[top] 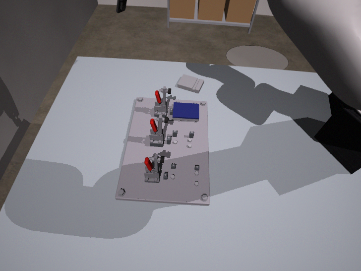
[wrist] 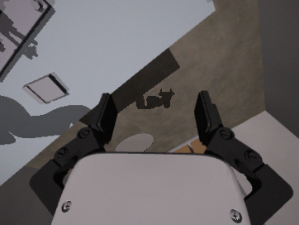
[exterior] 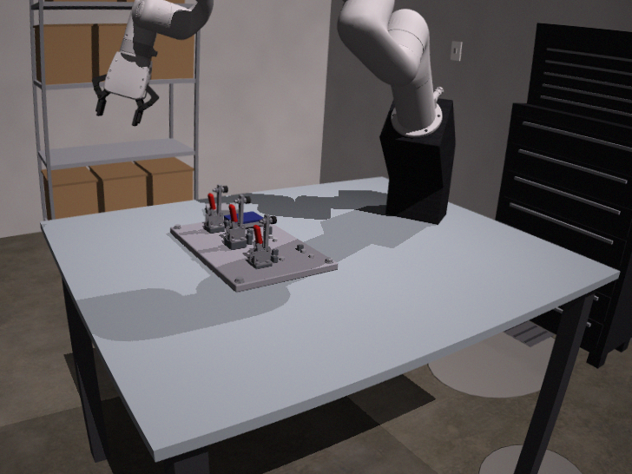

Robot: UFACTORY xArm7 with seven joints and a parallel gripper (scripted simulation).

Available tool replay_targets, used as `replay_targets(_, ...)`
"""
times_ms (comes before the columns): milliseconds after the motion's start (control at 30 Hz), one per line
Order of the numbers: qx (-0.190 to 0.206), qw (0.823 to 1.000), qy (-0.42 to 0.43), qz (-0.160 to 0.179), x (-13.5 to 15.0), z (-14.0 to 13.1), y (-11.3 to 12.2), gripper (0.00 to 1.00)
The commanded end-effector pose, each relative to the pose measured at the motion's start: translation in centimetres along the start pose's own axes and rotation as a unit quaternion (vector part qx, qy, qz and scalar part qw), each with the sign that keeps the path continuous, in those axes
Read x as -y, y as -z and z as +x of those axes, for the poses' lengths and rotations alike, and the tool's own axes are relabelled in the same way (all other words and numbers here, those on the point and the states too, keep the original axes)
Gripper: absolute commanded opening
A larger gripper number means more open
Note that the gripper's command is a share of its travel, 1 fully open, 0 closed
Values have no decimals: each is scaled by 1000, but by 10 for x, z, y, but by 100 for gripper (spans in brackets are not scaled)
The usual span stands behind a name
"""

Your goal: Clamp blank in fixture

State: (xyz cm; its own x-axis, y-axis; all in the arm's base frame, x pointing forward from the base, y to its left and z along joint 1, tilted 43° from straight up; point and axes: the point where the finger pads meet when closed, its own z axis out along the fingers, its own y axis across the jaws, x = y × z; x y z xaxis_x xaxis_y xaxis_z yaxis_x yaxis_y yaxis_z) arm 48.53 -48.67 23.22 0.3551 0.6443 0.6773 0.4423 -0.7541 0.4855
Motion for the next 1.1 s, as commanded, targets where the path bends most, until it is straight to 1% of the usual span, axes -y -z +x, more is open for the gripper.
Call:
replay_targets(0,3,1000,-28,5,12,5,2,100)
replay_targets(33,5,998,-62,14,30,12,1,100)
replay_targets(100,5,998,-62,14,30,12,1,100)
replay_targets(133,8,995,-99,23,50,19,0,100)
replay_targets(233,8,995,-99,23,50,19,0,100)
replay_targets(267,13,990,-137,33,72,26,1,100)
replay_targets(367,13,990,-137,33,72,26,1,100)
replay_targets(400,19,983,-177,42,95,32,1,100)
replay_targets(567,19,983,-177,42,95,32,1,100)
replay_targets(600,27,975,-216,51,120,38,3,100)
replay_targets(667,27,975,-216,51,120,38,3,100)
replay_targets(700,35,965,-255,59,145,42,5,100)
replay_targets(800,35,965,-255,59,145,42,5,100)
replay_targets(833,45,953,-292,66,170,46,7,100)
replay_targets(900,45,953,-292,66,170,46,7,100)
replay_targets(933,55,941,-327,71,194,48,10,100)
replay_targets(1000,55,941,-327,71,194,48,10,100)
replay_targets(1033,64,928,-359,76,218,50,13,100)
replay_targets(1067,64,928,-359,76,218,50,13,100)
